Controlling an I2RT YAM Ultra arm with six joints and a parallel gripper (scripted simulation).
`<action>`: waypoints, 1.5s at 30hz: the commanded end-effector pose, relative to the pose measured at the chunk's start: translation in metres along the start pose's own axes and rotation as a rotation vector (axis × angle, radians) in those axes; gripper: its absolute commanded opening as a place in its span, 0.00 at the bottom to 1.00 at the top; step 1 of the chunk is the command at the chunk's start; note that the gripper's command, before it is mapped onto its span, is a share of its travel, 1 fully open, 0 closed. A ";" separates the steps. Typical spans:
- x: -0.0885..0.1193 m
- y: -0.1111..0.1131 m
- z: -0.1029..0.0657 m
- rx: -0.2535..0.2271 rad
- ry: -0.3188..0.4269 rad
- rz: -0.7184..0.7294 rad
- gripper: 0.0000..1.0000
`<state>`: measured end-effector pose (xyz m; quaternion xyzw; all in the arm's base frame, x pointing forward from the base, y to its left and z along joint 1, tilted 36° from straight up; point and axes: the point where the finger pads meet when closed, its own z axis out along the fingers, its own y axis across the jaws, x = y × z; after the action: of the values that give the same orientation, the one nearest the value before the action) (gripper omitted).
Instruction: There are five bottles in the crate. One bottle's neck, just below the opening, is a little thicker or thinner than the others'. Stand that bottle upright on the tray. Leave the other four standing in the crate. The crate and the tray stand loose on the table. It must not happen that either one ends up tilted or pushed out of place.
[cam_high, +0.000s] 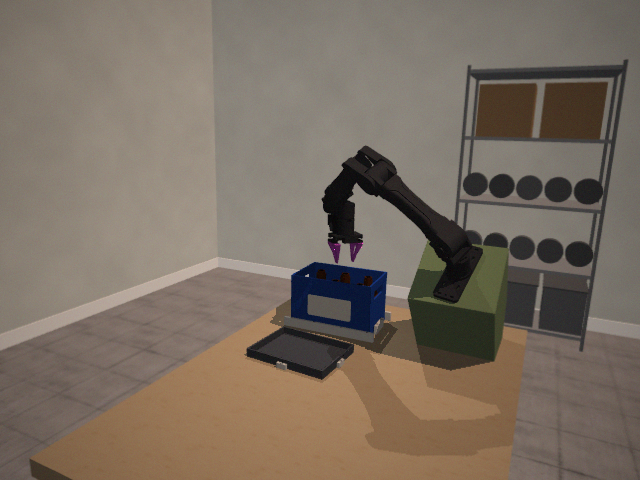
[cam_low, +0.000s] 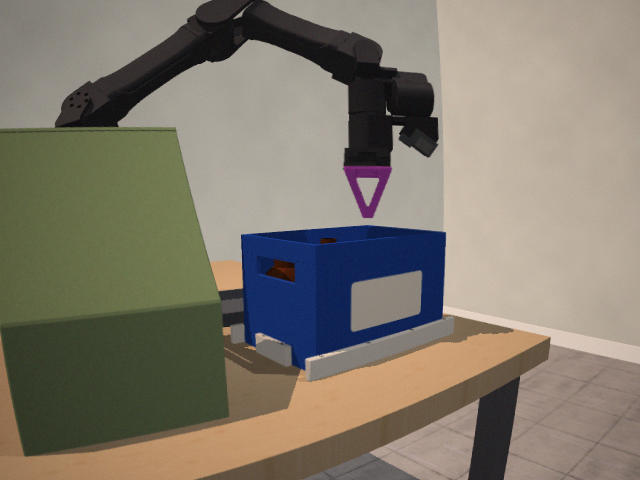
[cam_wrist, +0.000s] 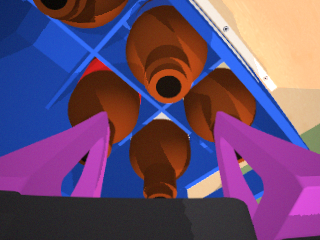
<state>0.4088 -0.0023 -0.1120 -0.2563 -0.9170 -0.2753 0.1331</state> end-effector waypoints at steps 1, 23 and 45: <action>-0.009 0.000 -0.034 -0.010 -0.043 -0.007 0.61; -0.008 -0.002 -0.036 -0.010 -0.032 0.000 0.61; -0.012 -0.002 -0.037 -0.013 -0.049 -0.010 0.00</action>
<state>0.4072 -0.0104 -0.0975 -0.2548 -0.9162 -0.2757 0.1404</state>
